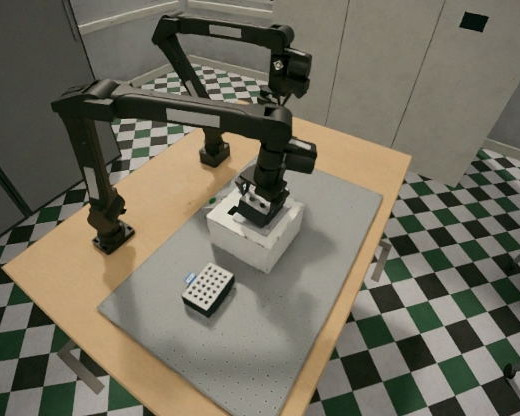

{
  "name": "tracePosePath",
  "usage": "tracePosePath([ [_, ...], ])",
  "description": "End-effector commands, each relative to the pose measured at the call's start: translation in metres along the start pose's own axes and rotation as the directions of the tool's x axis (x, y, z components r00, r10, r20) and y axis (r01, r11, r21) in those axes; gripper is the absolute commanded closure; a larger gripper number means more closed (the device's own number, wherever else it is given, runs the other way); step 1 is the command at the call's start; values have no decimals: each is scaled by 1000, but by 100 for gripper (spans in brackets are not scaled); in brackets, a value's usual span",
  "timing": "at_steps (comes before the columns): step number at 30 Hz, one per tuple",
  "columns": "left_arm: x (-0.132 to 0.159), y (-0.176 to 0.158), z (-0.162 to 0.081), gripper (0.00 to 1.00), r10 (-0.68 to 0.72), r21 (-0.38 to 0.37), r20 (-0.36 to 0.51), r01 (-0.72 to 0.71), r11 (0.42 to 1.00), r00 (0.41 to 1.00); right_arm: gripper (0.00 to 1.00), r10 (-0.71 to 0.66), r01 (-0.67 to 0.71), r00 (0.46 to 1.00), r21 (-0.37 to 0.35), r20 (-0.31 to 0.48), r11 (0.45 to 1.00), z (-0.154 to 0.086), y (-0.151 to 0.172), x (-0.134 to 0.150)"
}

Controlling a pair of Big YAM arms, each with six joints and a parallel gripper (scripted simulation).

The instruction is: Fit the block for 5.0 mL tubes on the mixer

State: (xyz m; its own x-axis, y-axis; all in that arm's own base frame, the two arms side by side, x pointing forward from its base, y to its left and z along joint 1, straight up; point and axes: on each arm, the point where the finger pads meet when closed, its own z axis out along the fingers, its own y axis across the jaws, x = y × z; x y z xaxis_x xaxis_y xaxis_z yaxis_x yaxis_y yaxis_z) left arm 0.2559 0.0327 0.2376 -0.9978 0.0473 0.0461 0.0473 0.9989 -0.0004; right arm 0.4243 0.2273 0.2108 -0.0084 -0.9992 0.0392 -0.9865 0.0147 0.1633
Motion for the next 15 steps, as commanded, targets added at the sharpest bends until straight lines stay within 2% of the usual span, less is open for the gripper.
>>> tracePosePath([
  [1,-16,6,-25,0,-16,-12,78,17,1000,997,100,-2,-7,997,119,72,993,-56,2,1],
  [10,-18,6,-28,0,-16,-13,85,17,1000,996,100,-1,-5,998,99,61,995,-54,-2,-2],
  [15,-19,6,-30,0,-16,-14,90,17,1000,996,100,-3,-4,998,110,67,994,-52,-11,-7],
])
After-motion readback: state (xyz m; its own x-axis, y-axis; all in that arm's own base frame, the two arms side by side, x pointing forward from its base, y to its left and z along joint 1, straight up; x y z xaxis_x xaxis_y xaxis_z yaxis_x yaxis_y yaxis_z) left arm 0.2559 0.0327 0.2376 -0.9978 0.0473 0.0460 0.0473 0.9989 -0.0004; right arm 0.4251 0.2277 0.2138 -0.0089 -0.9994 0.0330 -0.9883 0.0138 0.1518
